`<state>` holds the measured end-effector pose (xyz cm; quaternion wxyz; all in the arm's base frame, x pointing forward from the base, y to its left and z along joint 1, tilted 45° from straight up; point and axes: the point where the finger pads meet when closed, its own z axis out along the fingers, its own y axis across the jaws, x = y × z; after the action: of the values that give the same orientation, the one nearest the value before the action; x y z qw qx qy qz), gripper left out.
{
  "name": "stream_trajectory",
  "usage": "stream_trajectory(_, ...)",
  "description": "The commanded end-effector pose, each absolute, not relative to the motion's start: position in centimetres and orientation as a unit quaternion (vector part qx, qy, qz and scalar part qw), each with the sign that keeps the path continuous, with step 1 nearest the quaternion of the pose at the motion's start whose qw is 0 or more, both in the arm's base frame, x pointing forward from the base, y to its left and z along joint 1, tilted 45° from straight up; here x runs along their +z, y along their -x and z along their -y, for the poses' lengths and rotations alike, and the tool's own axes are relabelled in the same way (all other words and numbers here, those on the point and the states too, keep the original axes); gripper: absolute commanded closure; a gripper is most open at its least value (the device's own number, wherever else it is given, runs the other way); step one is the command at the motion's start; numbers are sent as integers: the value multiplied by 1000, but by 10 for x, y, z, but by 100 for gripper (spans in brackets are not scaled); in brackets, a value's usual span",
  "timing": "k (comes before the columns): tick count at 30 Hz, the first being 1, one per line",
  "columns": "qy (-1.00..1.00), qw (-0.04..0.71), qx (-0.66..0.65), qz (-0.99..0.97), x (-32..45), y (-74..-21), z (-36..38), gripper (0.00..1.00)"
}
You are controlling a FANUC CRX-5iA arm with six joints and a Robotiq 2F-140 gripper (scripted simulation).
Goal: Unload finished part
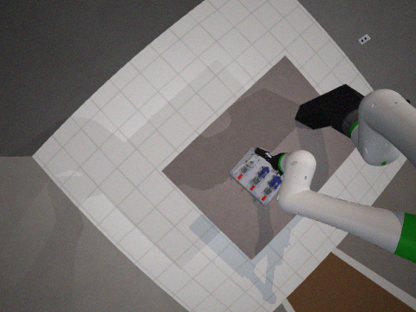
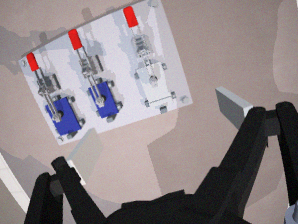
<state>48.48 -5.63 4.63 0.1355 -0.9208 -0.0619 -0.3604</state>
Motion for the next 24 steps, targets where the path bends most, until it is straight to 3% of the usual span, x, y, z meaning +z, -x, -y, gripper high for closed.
stream_trajectory(1, 921, 136, -361, 62, 46, -485, 57, 0)
stream_trajectory(5, 921, 136, -361, 62, 46, -485, 57, 0)
stream_trajectory(6, 921, 136, -361, 62, 46, -485, 57, 100)
stream_trajectory(24, 921, 136, -361, 62, 46, -485, 57, 100)
